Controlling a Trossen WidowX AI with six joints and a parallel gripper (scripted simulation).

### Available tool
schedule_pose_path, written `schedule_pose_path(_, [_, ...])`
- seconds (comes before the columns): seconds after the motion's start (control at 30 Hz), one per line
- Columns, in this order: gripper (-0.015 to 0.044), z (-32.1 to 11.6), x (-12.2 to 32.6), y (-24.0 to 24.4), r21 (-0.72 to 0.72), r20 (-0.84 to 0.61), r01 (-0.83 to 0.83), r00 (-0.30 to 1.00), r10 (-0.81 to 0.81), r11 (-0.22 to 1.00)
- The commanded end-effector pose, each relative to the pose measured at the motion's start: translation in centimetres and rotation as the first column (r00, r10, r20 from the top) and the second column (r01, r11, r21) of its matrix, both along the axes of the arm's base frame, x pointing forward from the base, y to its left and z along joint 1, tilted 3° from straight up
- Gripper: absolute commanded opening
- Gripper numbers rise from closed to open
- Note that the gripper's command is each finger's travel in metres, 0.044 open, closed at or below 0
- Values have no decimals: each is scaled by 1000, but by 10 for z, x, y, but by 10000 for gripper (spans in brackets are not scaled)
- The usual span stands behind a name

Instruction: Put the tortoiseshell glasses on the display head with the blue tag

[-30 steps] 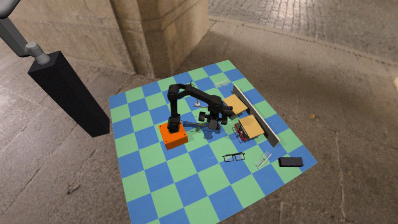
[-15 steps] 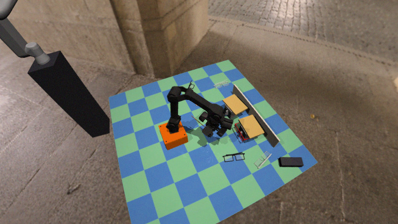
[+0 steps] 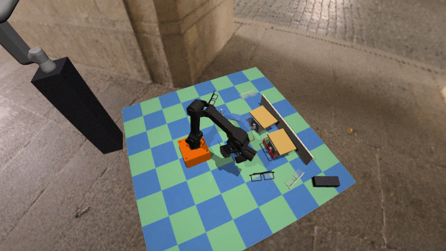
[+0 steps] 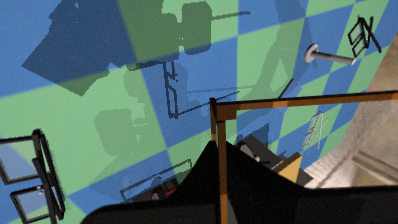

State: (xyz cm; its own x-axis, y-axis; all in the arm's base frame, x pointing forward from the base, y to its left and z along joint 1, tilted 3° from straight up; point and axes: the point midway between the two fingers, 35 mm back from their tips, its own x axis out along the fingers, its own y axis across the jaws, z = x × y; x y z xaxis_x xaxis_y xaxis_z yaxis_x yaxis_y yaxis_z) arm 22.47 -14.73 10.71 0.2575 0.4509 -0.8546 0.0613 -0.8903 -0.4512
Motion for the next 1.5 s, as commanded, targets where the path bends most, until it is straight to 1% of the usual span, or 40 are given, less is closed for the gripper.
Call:
schedule_pose_path(0.0, [0,5,-4,-9,55,-13,117,993,-117,992])
schedule_pose_path(0.13, [0,11,-12,-20,120,-39,255,967,-252,960])
schedule_pose_path(0.3, [0,18,-22,-34,198,-82,417,909,-409,887])
schedule_pose_path(0.63, [0,34,-44,-61,336,-194,680,727,-659,652])
schedule_pose_path(0.73, [0,35,-45,-63,344,-202,695,712,-672,632])
schedule_pose_path(0.77, [2,33,-45,-60,328,-192,677,731,-655,659])
schedule_pose_path(1.47, [0,33,-45,-60,328,-192,677,731,-655,659])
